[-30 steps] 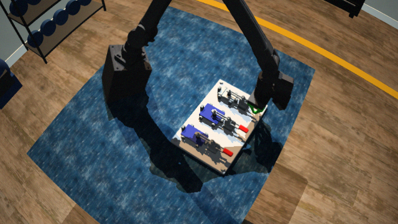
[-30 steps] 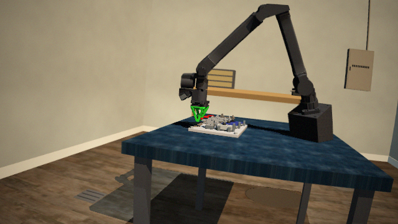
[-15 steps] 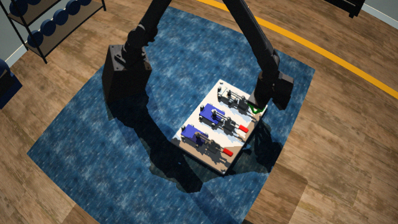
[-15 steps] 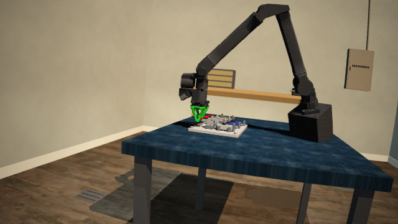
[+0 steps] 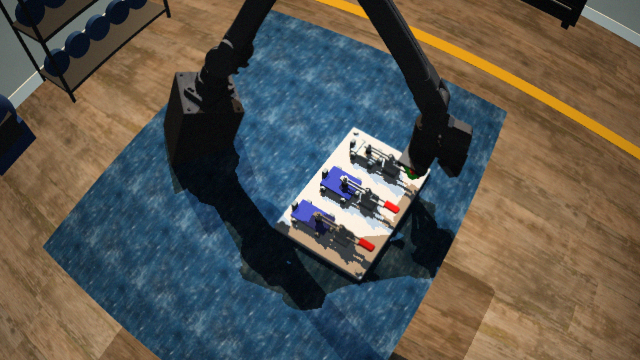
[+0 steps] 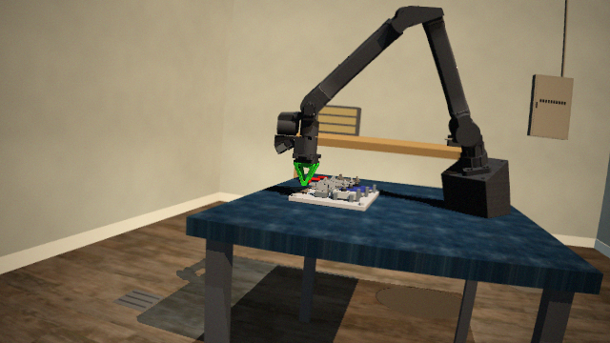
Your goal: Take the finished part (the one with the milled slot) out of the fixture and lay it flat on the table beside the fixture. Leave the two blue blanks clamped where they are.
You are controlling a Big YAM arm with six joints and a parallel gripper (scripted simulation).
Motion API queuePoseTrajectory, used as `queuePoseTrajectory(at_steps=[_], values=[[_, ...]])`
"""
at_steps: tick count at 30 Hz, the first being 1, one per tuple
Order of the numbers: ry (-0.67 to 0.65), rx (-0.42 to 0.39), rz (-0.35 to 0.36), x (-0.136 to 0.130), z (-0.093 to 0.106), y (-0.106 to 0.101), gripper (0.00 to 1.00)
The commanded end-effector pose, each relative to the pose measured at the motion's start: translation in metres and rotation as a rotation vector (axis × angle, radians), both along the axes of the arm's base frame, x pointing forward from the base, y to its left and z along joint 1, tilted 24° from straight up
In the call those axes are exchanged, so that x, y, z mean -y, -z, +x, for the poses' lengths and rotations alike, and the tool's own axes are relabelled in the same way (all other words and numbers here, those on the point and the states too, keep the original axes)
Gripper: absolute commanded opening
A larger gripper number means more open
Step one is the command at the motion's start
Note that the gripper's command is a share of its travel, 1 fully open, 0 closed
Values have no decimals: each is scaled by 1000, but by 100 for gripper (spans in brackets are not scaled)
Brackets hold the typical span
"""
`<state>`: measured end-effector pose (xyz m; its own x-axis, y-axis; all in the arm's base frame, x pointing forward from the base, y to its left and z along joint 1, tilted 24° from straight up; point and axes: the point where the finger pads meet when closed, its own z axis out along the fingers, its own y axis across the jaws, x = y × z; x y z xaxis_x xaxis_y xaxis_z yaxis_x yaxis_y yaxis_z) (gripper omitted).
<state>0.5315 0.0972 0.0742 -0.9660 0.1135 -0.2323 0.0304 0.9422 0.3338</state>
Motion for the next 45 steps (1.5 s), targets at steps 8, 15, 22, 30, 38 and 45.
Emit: queuePoseTrajectory(at_steps=[8,15,22,30,38,45], values=[[4,29,5,1,11,-11,0],[1,23,5,0,6,-6,0],[-4,20,4,-1,2,-3,0],[-5,22,4,-2,1,-4,0],[-5,30,5,-1,1,-9,0],[-4,31,4,1,-1,-14,0]])
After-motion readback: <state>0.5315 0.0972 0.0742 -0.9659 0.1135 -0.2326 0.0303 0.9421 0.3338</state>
